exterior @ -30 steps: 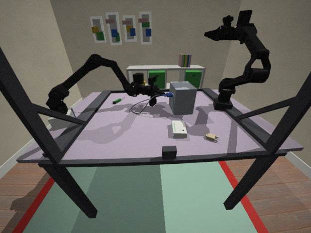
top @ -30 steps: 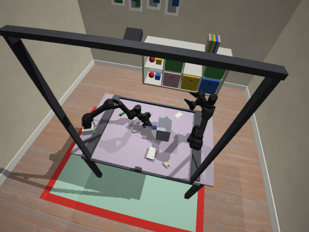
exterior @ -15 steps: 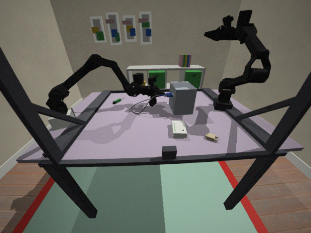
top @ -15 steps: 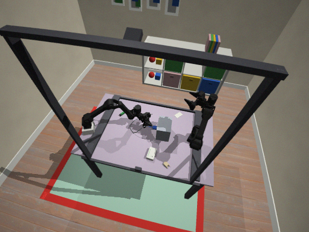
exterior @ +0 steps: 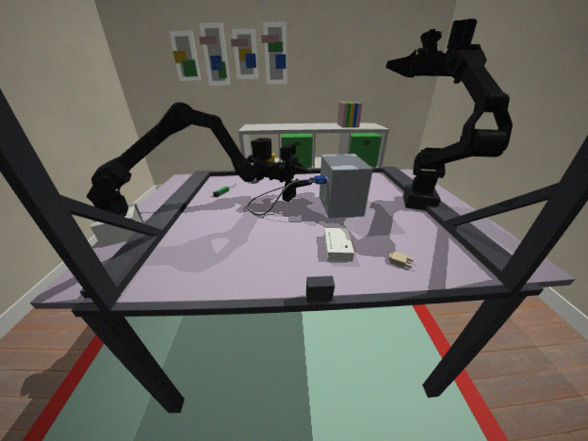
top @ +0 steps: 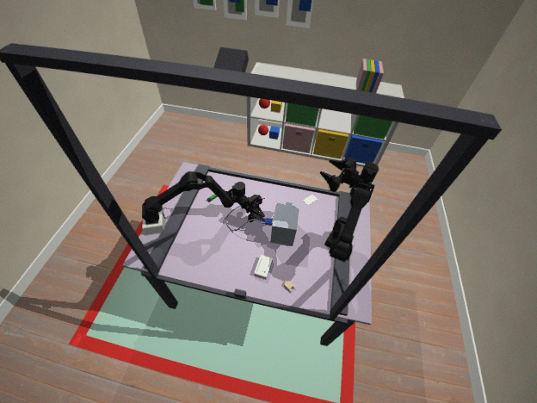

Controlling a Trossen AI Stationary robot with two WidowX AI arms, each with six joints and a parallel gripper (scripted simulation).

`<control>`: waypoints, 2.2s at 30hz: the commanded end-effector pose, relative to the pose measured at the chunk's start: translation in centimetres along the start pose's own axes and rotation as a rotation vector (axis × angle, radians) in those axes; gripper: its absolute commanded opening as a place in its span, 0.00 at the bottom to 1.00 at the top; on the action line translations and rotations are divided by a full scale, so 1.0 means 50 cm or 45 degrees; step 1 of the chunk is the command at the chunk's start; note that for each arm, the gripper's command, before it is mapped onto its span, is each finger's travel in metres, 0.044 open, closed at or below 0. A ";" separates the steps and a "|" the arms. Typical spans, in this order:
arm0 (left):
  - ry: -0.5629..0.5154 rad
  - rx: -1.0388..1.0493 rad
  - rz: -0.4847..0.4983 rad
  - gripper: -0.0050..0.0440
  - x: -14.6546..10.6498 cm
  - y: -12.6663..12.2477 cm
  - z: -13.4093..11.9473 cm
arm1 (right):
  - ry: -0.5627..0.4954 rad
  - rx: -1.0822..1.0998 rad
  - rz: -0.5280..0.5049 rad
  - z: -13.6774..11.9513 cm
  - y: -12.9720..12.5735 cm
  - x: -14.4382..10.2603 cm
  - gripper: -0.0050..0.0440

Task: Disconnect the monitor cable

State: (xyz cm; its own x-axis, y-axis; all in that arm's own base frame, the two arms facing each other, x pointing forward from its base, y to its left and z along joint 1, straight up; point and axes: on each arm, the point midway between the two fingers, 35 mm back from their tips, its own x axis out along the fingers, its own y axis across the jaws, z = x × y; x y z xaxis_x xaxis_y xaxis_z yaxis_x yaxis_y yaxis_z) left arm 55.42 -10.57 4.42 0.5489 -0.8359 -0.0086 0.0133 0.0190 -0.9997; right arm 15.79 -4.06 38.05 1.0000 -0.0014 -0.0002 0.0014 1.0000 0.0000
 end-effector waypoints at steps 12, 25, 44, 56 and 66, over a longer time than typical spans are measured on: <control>0.003 0.024 -0.018 1.00 0.002 -0.026 0.004 | -0.002 -0.007 0.002 0.006 0.002 -0.001 1.00; -0.043 0.209 0.094 1.00 0.012 -0.037 0.014 | -0.002 -0.007 0.002 0.006 0.002 -0.001 1.00; -0.006 0.643 0.413 0.90 0.007 -0.051 -0.001 | -0.002 -0.007 0.002 0.006 0.002 -0.001 1.00; -0.006 0.643 0.413 0.36 0.007 -0.051 -0.001 | -0.002 -0.007 0.002 0.006 0.002 -0.001 1.00; -0.006 0.643 0.413 0.10 0.007 -0.051 -0.001 | -0.002 -0.007 0.002 0.006 0.002 -0.001 1.00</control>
State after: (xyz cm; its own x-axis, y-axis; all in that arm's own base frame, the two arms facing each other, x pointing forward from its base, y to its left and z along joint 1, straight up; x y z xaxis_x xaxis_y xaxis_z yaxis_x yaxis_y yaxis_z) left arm 55.27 -10.93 5.43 0.5835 -0.7435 -0.3267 0.2133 0.5285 -0.8217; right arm 15.79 -4.06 38.05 1.0000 -0.0014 -0.0002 0.0014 1.0000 0.0000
